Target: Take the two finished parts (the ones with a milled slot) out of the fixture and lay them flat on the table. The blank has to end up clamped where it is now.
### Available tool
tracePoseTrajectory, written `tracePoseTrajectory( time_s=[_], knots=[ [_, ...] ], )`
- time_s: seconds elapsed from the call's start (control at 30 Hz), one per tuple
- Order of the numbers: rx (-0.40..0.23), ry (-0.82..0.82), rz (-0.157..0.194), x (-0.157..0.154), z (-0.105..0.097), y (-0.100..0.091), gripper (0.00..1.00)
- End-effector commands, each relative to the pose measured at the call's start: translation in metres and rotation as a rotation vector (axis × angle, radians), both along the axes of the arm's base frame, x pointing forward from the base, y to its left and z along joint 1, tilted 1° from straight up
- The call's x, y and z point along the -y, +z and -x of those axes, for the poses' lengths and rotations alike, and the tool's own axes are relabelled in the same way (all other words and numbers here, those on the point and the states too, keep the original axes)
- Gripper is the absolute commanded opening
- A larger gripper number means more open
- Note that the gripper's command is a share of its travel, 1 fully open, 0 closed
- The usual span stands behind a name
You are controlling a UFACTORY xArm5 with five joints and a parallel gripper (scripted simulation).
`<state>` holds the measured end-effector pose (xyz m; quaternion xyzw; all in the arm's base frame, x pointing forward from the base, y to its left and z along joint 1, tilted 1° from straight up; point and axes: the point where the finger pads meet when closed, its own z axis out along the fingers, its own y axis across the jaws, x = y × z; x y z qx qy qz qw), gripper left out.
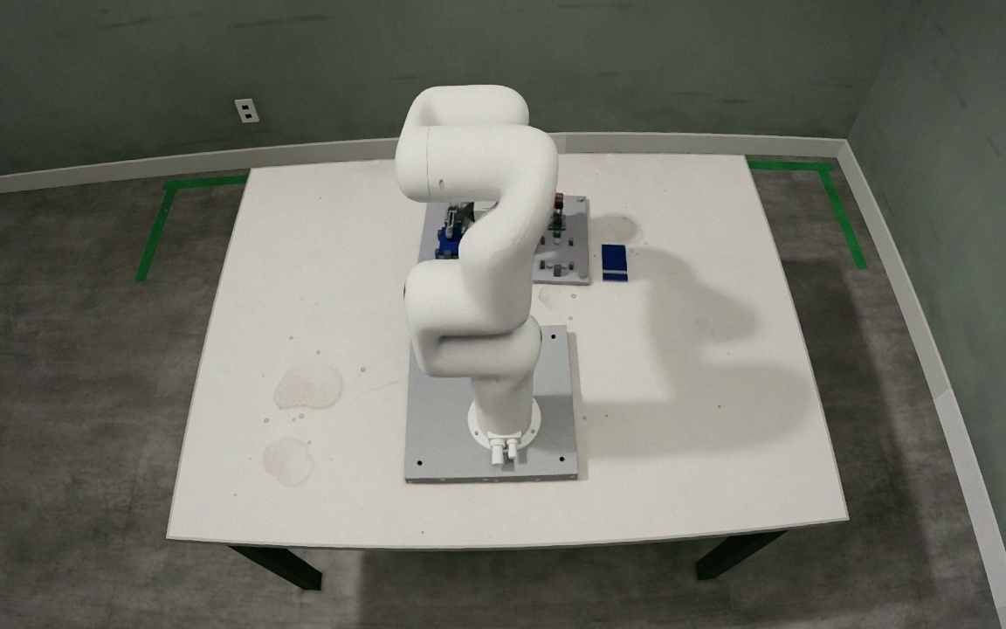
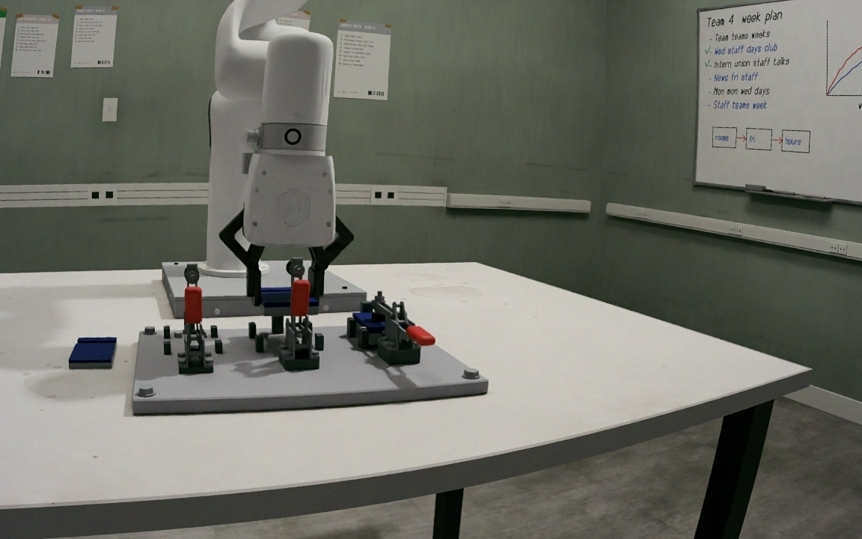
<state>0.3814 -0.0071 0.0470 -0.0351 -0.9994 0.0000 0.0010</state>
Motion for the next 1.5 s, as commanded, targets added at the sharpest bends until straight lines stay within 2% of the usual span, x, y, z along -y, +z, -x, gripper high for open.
tracePoseTrajectory(
  time_s=[0.0, 0.77, 1.47],
  knots=[
    [0.004, 0.000, 0.000, 0.000, -0.001, 0.002, 0.00],
    [0.004, 0.000, 0.000, 0.000, 0.006, 0.034, 0.00],
    [0.004, 0.000, 0.000, 0.000, 0.007, 0.035, 0.00]
  ],
)
